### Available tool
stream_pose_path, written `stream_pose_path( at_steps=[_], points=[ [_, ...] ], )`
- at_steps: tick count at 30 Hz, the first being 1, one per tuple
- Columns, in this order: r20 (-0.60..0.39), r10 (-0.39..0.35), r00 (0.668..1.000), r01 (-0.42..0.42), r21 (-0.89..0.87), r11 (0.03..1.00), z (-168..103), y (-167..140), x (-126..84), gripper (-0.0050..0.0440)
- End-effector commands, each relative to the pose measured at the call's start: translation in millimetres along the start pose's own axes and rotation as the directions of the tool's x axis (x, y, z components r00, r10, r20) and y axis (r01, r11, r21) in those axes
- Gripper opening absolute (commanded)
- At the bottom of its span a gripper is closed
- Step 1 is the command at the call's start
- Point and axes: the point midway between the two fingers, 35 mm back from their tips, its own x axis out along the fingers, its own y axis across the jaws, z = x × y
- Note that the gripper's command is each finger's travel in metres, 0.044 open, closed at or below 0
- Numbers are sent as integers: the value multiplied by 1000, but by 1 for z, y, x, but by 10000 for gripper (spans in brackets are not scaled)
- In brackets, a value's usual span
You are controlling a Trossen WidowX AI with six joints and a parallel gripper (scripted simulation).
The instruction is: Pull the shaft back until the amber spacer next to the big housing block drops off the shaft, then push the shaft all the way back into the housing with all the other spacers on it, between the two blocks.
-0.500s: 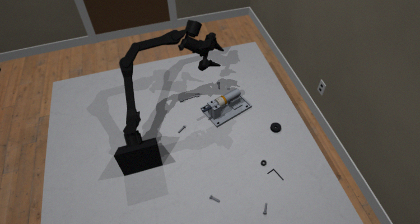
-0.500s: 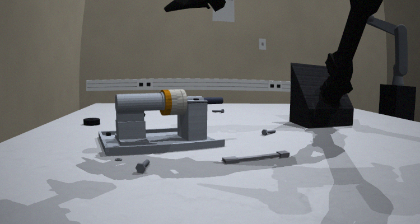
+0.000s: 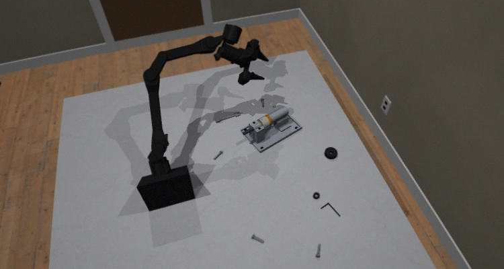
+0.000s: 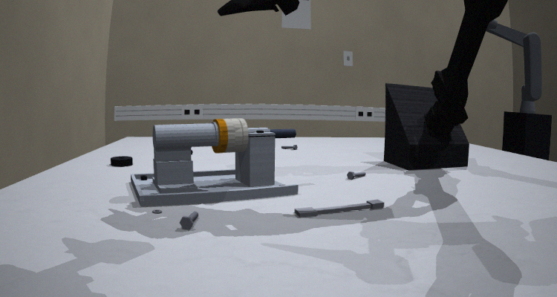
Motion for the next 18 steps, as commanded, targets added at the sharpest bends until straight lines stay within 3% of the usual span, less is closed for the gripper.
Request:
stream_pose_path(
  at_steps=[1,4,8,11,18],
  points=[
    [14,28,999,-28,-5,1000,3,9,-10,400],
    [3,8,1000,-8,-25,1000,5,3,-5,440],
    [-64,-87,994,75,-180,981,5,-23,6,440],
    [-148,-191,971,140,-299,944,4,-53,16,440],
    [-261,-297,918,144,-479,866,2,-90,22,440]
  ],
)
